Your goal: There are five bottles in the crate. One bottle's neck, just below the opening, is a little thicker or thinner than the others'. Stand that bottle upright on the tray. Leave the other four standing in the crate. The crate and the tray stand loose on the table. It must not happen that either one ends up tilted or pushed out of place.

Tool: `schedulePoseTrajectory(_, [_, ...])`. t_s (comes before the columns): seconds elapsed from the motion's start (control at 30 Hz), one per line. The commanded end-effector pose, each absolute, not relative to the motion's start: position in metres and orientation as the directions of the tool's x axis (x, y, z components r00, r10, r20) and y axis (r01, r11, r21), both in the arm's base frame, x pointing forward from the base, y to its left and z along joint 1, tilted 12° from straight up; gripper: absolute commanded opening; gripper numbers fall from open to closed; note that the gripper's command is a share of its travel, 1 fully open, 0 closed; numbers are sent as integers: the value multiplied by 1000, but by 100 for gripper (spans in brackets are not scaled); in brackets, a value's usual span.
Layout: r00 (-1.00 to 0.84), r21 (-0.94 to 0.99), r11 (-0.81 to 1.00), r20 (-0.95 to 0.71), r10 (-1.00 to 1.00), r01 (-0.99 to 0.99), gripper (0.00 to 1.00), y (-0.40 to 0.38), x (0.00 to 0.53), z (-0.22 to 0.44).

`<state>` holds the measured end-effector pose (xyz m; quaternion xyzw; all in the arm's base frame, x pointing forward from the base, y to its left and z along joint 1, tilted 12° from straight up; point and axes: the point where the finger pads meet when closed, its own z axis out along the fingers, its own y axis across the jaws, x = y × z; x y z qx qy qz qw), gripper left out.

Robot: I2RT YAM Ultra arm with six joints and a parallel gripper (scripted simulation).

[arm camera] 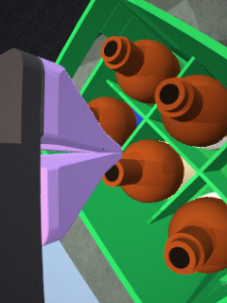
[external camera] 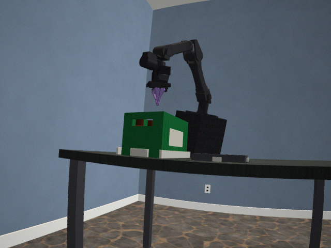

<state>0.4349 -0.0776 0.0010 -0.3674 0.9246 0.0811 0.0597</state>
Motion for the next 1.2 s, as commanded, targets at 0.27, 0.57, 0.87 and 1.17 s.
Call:
schedulePoseTrajectory(0.27, [-698,42,709,-218,-682,-704,0,-121,355,-8])
schedulePoseTrajectory(0.57, [-697,42,707,-219,-683,-706,0,-124,321,-16])
schedulePoseTrajectory(0.87, [-687,35,698,-221,-693,-715,61,-121,325,-15])
schedulePoseTrajectory(1.17, [-691,36,702,-221,-688,-711,61,-123,324,-15])
